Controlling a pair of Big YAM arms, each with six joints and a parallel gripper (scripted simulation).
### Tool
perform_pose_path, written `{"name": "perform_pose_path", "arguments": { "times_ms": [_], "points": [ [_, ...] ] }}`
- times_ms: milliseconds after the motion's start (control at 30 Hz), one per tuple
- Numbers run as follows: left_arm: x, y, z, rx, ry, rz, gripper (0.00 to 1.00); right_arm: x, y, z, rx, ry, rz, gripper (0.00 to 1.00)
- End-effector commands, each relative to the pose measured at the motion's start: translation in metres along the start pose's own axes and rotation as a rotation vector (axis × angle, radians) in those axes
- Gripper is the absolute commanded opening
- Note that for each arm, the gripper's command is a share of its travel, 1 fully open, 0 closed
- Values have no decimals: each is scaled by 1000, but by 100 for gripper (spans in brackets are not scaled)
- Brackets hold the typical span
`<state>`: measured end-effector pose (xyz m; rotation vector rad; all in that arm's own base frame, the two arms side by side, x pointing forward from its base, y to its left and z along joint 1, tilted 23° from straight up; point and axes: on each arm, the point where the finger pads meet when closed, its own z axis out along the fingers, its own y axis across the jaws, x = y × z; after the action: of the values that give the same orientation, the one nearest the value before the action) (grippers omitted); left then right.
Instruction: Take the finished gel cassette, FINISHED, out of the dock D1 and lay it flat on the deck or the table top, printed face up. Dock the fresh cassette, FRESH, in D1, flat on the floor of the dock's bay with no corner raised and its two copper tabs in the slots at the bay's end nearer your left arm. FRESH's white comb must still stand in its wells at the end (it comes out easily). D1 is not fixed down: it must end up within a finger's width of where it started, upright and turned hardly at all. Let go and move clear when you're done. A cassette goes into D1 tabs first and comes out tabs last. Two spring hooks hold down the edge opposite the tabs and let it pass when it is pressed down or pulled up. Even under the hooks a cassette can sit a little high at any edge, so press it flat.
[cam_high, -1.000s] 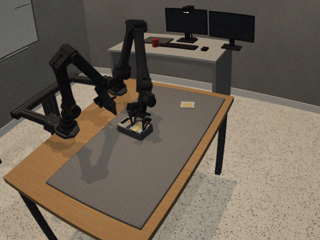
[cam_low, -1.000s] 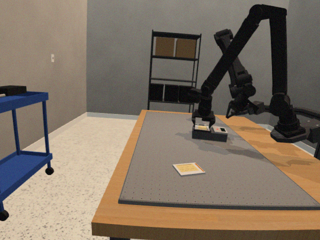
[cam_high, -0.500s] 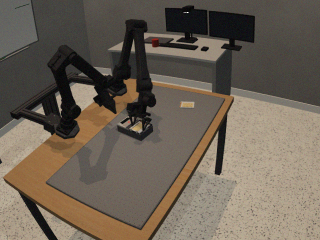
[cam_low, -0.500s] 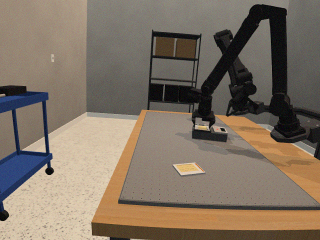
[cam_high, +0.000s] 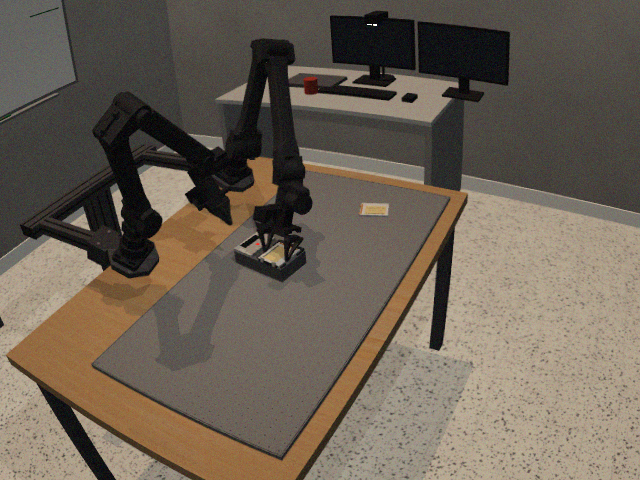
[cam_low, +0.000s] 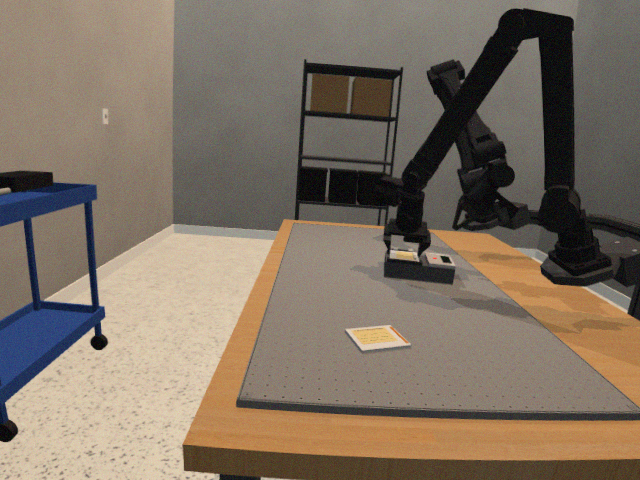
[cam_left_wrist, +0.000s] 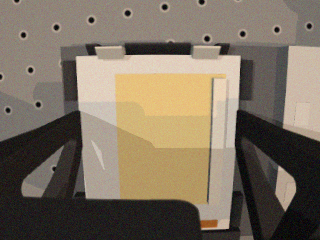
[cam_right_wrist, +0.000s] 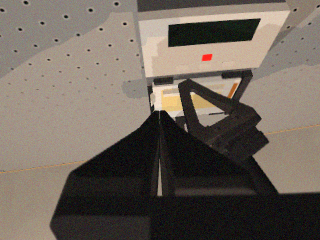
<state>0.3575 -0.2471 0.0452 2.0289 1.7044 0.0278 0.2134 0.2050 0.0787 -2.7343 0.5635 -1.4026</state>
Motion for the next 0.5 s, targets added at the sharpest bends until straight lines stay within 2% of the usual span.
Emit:
{"name": "perform_pose_path", "arguments": {
  "times_ms": [0, 467],
  "points": [
    [0, 2, -2, -1, 13, -1, 0, 13, -27, -19, 47, 1, 50, 0],
    [0, 2, -2, -1, 13, -1, 0, 18, -28, -27, 48, 0, 52, 0]
  ]
}}
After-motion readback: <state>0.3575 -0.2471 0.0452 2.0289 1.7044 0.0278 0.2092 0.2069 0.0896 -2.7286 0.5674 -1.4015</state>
